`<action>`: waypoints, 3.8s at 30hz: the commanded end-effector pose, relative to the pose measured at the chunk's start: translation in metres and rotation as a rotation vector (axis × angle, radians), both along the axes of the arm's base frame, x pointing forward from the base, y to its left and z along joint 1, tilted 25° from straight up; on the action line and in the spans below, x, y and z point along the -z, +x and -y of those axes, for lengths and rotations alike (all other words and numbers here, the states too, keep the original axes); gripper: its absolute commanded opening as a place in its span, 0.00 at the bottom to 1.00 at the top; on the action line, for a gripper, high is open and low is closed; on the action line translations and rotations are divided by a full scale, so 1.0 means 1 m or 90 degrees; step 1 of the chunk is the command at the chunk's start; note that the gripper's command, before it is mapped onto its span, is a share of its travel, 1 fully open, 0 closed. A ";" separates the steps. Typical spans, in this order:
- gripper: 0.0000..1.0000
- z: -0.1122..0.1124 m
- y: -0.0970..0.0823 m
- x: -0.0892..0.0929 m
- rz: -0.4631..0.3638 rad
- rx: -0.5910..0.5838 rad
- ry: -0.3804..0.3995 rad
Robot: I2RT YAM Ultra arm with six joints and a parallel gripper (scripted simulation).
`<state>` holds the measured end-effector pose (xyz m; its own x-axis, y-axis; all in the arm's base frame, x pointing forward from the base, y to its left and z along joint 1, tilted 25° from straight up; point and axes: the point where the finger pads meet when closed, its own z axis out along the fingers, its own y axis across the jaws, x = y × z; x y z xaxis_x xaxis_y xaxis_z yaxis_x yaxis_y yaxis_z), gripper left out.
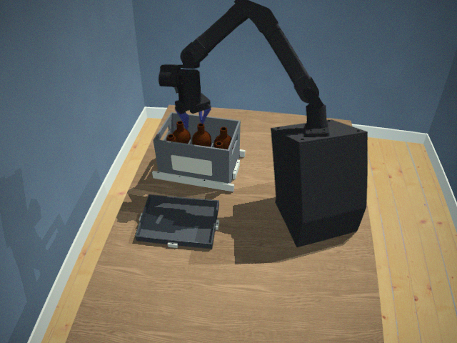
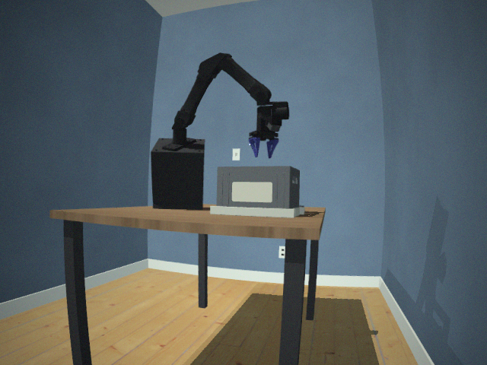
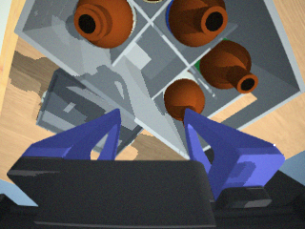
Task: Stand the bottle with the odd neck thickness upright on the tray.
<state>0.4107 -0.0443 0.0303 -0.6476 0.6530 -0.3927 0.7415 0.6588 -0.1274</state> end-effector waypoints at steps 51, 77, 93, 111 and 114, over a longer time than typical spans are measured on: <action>0.61 0.009 0.011 0.019 0.020 -0.006 -0.002; 0.61 0.014 0.014 0.034 0.015 -0.005 -0.002; 0.61 0.014 0.014 0.034 0.015 -0.005 -0.002; 0.61 0.014 0.014 0.034 0.015 -0.005 -0.002; 0.61 0.014 0.014 0.034 0.015 -0.005 -0.002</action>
